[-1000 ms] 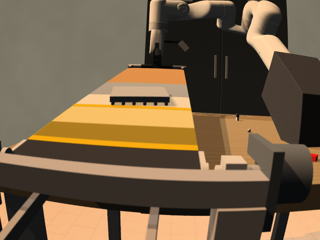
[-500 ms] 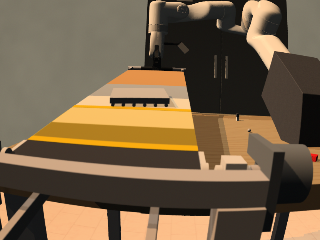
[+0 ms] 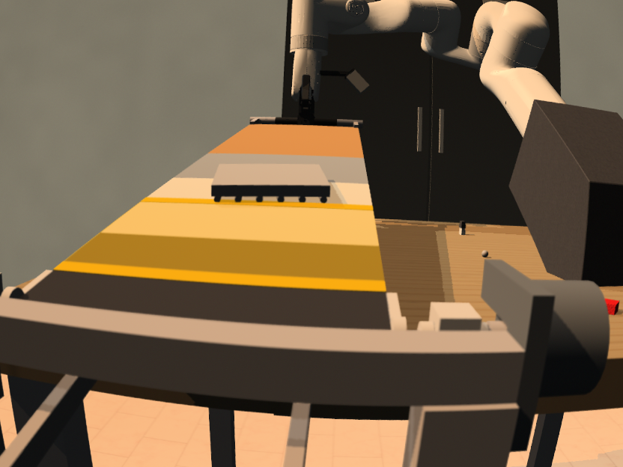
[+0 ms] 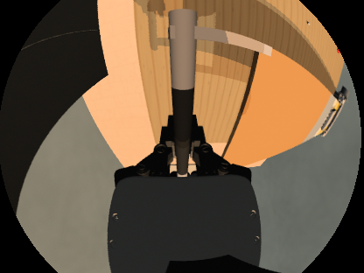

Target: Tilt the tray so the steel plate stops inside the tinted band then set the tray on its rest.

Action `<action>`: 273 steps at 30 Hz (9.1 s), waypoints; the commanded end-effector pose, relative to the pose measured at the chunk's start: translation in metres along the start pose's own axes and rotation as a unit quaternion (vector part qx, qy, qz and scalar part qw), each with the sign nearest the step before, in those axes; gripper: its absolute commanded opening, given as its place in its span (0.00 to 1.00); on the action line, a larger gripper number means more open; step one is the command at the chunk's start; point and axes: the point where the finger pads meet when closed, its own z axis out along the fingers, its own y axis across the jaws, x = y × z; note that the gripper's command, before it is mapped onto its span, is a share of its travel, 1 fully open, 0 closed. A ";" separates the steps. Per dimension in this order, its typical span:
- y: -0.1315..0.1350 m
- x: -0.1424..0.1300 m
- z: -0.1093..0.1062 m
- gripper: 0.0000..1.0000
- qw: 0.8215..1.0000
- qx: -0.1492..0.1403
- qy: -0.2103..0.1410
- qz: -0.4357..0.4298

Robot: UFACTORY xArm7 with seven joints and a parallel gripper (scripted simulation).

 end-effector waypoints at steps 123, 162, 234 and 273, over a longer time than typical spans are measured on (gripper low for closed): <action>0.000 -0.003 0.002 0.00 1.000 0.001 -0.002 0.000; 0.010 -0.002 -0.049 0.00 1.000 0.001 -0.002 0.000; -0.002 -0.003 0.009 0.00 1.000 0.001 -0.002 0.000; -0.003 -0.003 0.016 0.00 1.000 0.001 -0.002 0.000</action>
